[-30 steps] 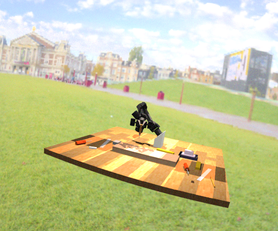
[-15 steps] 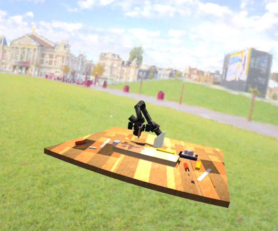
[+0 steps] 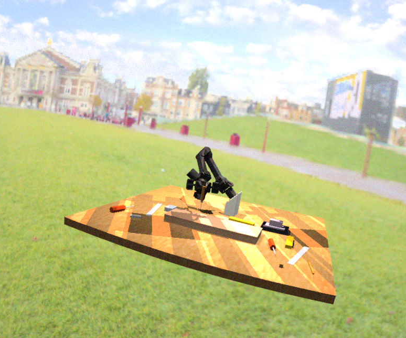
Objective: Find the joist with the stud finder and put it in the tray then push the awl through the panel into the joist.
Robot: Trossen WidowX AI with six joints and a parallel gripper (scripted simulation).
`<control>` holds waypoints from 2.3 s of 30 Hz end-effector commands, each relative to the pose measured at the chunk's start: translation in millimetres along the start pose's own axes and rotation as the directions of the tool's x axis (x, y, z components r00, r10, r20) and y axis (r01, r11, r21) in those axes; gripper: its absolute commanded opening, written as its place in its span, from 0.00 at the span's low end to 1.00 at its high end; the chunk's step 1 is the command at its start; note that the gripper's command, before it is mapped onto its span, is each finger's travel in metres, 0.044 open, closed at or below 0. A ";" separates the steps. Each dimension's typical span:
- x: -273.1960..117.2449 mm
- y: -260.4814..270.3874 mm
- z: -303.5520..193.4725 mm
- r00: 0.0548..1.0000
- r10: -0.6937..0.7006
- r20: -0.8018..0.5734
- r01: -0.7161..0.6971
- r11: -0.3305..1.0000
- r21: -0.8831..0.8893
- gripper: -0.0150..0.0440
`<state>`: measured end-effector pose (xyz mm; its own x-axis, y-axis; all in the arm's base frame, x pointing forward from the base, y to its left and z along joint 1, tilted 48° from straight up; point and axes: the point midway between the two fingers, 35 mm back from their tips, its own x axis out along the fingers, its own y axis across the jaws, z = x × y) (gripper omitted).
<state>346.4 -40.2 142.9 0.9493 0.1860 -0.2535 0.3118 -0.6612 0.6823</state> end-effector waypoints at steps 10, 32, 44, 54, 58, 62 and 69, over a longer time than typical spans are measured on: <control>0.7 -0.4 6.7 1.000 -0.004 -0.009 0.004 1.000 -0.010 0.25; 0.4 -0.4 20.9 1.000 -0.005 -0.009 0.004 1.000 -0.010 0.25; -0.2 -0.5 28.6 1.000 -0.004 -0.009 0.004 1.000 -0.011 0.25; -0.3 -0.3 39.4 1.000 -0.005 -0.008 0.005 1.000 -0.011 0.25; -0.5 -0.3 45.9 1.000 -0.005 -0.008 0.005 1.000 -0.011 0.25; -0.9 -0.4 52.4 1.000 -0.005 -0.008 0.005 1.000 -0.011 0.25; -2.1 -0.8 63.7 1.000 -0.005 -0.008 0.005 1.000 -0.011 0.25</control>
<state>342.8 -81.4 104.9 0.9482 0.1991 -0.2474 0.3165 -0.6552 0.6860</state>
